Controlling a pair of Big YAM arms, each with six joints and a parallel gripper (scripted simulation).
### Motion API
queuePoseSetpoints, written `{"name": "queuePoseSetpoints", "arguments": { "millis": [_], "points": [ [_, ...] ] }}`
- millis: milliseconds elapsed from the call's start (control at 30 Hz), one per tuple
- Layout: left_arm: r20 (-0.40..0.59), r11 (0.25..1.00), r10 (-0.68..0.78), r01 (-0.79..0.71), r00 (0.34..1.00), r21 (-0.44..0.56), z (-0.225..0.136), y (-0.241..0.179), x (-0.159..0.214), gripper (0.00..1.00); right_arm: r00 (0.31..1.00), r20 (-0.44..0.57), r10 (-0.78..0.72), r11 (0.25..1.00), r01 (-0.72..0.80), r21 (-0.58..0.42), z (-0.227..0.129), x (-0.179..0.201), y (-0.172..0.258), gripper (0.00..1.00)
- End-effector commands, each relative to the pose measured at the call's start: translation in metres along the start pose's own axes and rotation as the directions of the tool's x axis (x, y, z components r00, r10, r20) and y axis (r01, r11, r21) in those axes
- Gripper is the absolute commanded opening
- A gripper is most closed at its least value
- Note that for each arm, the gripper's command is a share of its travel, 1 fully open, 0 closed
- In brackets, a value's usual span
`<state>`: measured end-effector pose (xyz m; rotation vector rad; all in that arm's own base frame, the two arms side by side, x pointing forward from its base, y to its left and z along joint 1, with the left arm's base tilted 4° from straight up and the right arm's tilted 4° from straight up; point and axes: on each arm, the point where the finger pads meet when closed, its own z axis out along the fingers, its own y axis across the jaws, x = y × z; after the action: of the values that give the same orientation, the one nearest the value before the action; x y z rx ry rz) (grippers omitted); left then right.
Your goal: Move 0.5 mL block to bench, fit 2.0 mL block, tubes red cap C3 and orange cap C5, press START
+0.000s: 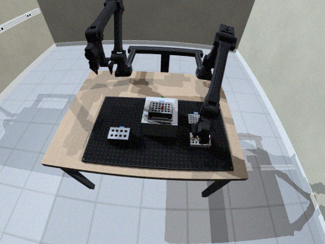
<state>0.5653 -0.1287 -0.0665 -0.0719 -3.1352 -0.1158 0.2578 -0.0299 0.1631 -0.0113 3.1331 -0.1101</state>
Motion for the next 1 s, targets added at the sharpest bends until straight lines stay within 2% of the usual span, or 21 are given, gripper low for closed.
{"name": "queuePoseSetpoints", "arguments": {
  "millis": [0,333,567,967],
  "points": [
    [0.009,1.000,-0.008,0.008,1.000,0.004,-0.004,0.006,-0.012,0.36,0.998,0.068,0.003,1.000,-0.004,0.006,-0.023,-0.018,-0.006,1.00],
    [0.077,1.000,-0.006,0.005,0.997,0.018,-0.029,-0.011,-0.026,0.36,0.999,0.036,0.001,1.000,-0.002,0.003,-0.011,-0.008,-0.004,1.00],
    [0.075,1.000,0.001,-0.002,0.997,0.016,-0.035,-0.003,-0.028,0.36,1.000,0.011,0.000,1.000,0.000,0.001,-0.001,-0.001,-0.003,1.00],
    [-0.003,1.000,-0.004,0.004,1.000,0.000,0.002,0.006,-0.005,0.36,0.999,0.049,0.003,1.000,-0.004,0.005,-0.016,-0.013,-0.005,1.00]
  ]
}}
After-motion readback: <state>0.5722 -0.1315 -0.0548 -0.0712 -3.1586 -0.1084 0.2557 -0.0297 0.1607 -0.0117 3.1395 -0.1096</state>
